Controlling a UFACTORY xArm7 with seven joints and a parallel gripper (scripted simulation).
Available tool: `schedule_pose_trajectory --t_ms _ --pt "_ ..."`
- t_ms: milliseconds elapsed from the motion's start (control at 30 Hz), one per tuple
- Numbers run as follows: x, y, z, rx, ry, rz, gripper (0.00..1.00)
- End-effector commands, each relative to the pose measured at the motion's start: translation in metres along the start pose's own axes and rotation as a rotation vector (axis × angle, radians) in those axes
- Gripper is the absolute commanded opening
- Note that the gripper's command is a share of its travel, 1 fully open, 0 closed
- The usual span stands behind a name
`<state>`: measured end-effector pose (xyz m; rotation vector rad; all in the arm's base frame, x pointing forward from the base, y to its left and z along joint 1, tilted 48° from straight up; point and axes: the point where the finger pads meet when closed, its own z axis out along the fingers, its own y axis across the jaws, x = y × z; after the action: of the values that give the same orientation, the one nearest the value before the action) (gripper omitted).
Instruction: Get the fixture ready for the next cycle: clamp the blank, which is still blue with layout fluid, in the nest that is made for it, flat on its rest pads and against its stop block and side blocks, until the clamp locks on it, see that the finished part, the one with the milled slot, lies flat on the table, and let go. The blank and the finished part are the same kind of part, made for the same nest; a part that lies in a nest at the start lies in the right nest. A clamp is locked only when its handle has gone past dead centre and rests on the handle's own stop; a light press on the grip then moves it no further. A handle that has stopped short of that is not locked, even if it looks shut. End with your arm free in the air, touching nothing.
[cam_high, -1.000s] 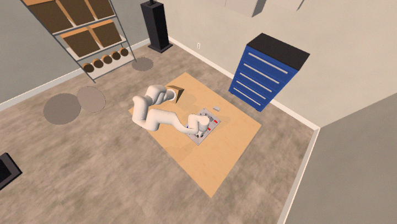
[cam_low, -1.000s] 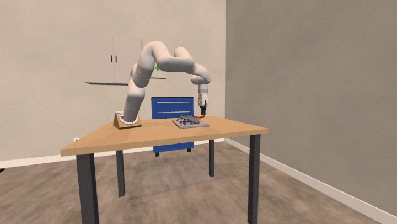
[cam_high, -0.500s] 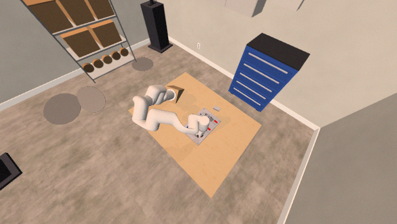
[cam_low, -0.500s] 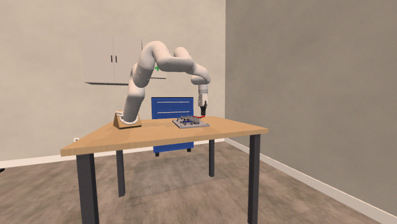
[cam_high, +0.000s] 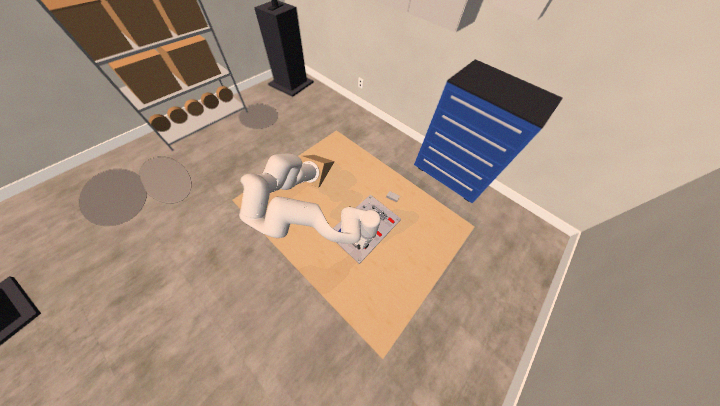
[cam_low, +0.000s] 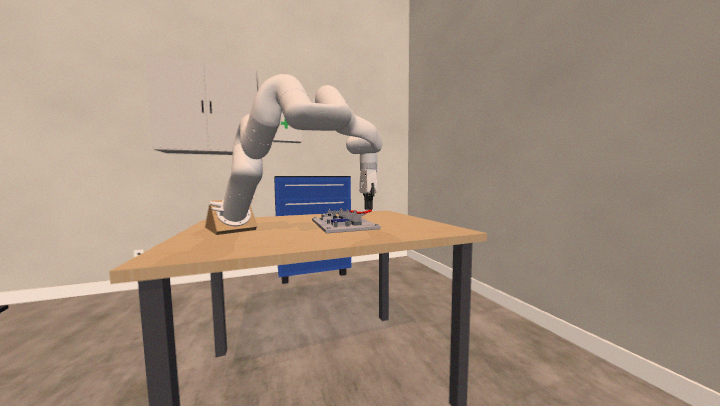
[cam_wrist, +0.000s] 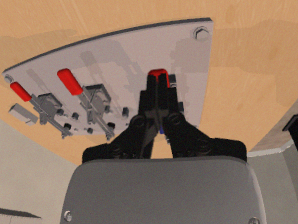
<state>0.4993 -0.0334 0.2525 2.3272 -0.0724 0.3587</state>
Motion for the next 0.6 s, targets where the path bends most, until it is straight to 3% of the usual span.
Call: schedule_pose_trajectory --t_ms 0,567 --pt "0.0011 -0.0006 -0.0006 0.002 0.004 0.0 0.0" --pt "0.0011 -0.0006 0.0011 0.002 0.004 0.0 0.0"
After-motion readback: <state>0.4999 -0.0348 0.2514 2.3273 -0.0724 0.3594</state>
